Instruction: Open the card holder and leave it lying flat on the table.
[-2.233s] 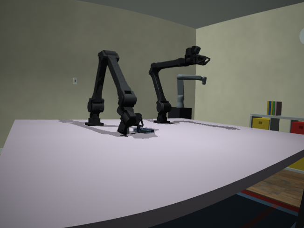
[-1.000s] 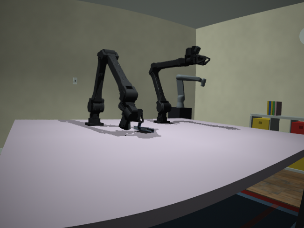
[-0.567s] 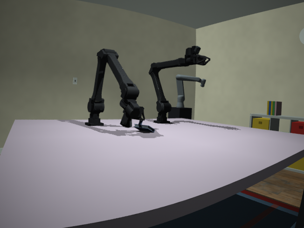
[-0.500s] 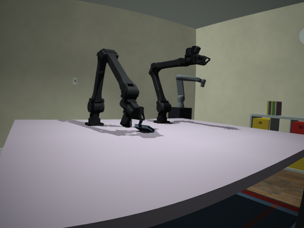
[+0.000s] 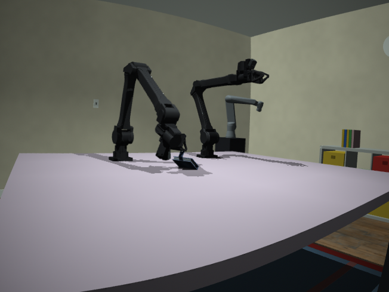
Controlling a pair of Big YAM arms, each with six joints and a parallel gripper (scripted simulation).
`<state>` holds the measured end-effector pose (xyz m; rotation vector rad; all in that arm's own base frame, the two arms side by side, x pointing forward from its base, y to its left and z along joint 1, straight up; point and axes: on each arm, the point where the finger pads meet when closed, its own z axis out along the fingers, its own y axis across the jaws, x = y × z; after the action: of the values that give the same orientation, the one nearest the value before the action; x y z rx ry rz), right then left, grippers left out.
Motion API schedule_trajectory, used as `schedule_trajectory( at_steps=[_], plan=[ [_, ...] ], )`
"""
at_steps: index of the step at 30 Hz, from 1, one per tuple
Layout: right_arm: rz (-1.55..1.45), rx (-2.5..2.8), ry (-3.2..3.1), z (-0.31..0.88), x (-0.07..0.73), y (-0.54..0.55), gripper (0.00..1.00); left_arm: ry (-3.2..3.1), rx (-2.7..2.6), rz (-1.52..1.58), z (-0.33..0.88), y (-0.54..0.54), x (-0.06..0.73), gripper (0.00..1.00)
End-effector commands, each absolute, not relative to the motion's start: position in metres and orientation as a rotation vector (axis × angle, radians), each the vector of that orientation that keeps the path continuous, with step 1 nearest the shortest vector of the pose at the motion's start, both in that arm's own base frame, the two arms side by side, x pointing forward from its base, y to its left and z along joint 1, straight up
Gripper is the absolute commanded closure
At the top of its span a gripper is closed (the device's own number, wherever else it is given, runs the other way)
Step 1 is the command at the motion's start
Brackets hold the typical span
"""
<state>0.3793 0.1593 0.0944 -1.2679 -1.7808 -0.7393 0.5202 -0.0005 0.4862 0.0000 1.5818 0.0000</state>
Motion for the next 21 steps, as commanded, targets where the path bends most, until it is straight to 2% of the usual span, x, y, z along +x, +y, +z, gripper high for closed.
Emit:
schedule_trajectory(
  at_steps=[1, 21],
  plan=[
    [-0.76, -1.272, -1.795, 0.106, 0.379, 0.164, 0.79, 1.531, 0.0, 0.0, 0.514, 0.0, 0.518, 0.64],
    [-0.764, -1.27, -1.797, 0.121, 0.376, 0.181, 0.79, 1.531, 0.0, 0.0, 0.514, 0.0, 0.518, 0.64]
  ],
)
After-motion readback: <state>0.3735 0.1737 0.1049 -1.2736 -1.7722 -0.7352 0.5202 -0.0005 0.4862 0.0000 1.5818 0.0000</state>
